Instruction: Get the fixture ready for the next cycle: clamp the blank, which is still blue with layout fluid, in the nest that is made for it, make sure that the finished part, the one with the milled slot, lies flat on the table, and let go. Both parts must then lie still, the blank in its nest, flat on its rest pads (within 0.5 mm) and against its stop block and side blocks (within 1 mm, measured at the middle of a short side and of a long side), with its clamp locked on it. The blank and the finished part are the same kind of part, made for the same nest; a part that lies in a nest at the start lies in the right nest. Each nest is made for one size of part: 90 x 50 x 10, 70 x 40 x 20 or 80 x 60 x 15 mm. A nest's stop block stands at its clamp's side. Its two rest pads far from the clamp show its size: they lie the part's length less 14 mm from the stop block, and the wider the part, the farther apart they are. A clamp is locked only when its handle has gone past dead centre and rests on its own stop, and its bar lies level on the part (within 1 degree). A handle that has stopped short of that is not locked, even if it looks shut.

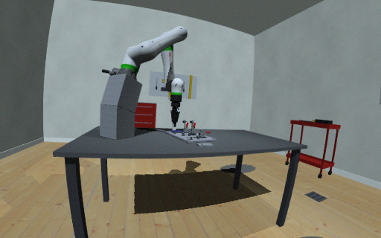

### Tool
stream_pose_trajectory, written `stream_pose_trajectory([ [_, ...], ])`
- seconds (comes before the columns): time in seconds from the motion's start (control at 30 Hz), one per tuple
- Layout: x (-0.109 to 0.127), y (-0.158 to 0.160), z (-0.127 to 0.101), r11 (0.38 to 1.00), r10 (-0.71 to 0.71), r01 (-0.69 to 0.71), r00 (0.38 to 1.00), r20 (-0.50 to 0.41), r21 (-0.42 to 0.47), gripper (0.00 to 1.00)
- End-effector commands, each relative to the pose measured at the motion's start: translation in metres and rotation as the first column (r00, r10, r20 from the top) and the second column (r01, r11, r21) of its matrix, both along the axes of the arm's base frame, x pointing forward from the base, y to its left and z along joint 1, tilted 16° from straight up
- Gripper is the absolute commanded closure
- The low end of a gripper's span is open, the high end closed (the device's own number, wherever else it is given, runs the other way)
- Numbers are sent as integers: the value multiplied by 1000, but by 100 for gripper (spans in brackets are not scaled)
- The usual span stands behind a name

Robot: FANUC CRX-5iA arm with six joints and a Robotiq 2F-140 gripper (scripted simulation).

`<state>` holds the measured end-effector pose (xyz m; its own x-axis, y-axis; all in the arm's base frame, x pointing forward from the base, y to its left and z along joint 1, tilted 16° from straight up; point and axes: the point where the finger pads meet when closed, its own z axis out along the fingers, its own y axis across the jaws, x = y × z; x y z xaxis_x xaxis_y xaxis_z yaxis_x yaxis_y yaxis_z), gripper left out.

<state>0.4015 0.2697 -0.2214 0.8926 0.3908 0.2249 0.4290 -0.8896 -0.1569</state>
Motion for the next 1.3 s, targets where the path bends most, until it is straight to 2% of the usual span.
stream_pose_trajectory([
  [0.0,0,0,0,1000,0,0,1000,0,0,100],
  [1.27,4,-7,-1,1000,0,0,1000,0,0,100],
])
